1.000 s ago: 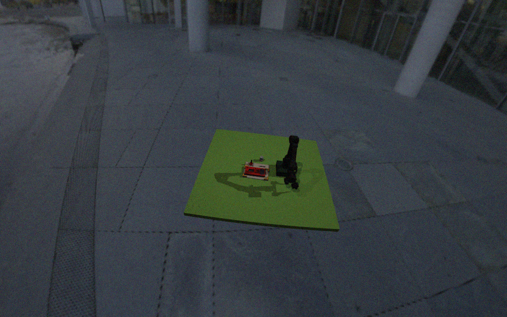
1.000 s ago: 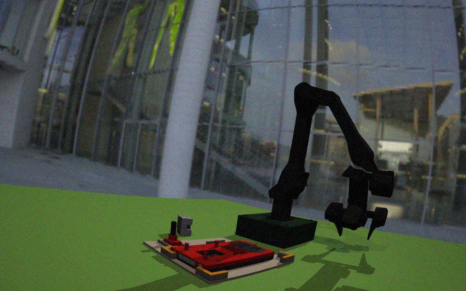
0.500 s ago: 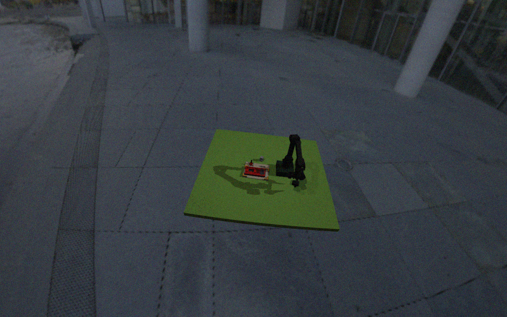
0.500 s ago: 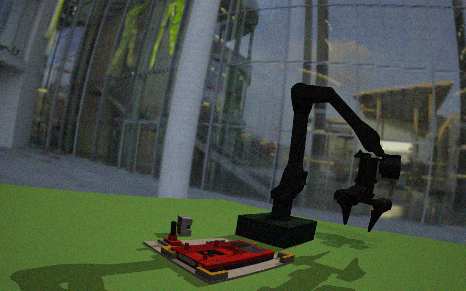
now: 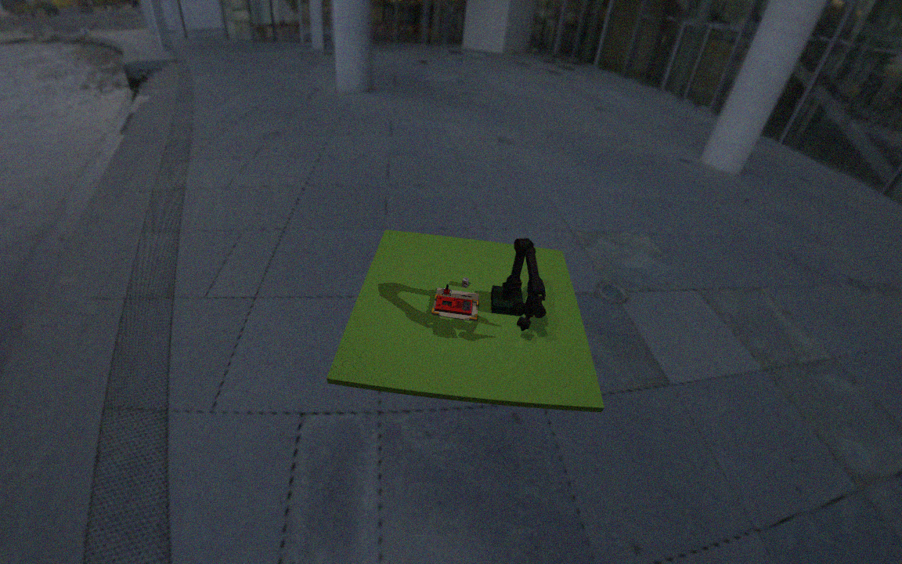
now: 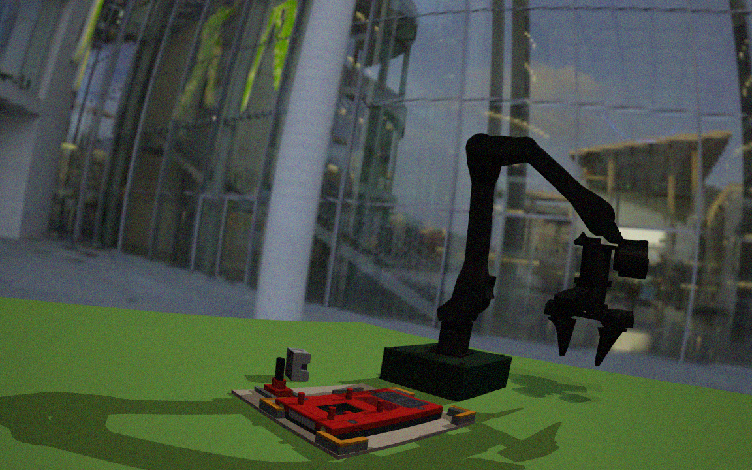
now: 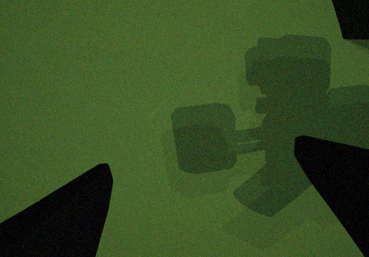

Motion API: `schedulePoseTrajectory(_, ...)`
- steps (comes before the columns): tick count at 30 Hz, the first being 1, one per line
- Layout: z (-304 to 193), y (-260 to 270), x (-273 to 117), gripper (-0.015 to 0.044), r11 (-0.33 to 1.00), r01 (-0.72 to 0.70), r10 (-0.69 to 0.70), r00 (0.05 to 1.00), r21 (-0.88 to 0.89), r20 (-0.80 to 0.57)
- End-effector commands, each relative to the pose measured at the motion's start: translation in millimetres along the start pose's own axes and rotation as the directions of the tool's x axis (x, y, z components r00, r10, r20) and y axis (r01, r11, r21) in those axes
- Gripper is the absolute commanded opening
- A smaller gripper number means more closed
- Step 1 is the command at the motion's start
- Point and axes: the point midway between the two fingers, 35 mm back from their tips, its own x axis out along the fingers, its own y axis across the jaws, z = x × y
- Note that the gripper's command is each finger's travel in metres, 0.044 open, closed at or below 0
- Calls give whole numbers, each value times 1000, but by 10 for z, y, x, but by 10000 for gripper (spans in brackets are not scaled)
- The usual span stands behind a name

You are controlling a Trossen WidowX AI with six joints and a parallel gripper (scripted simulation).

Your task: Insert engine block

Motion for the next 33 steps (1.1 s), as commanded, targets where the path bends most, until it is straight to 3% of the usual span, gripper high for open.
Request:
schedulePoseTrajectory(1,141,135,-10,440,998,0,1,1000,59,-16)
schedulePoseTrajectory(6,421,329,-12,440,998,-9,9,1000,56,-12)
schedulePoseTrajectory(18,1882,693,-41,440,999,-35,35,999,30,15)
schedulePoseTrajectory(33,3530,0,-101,440,999,-53,53,998,-9,34)
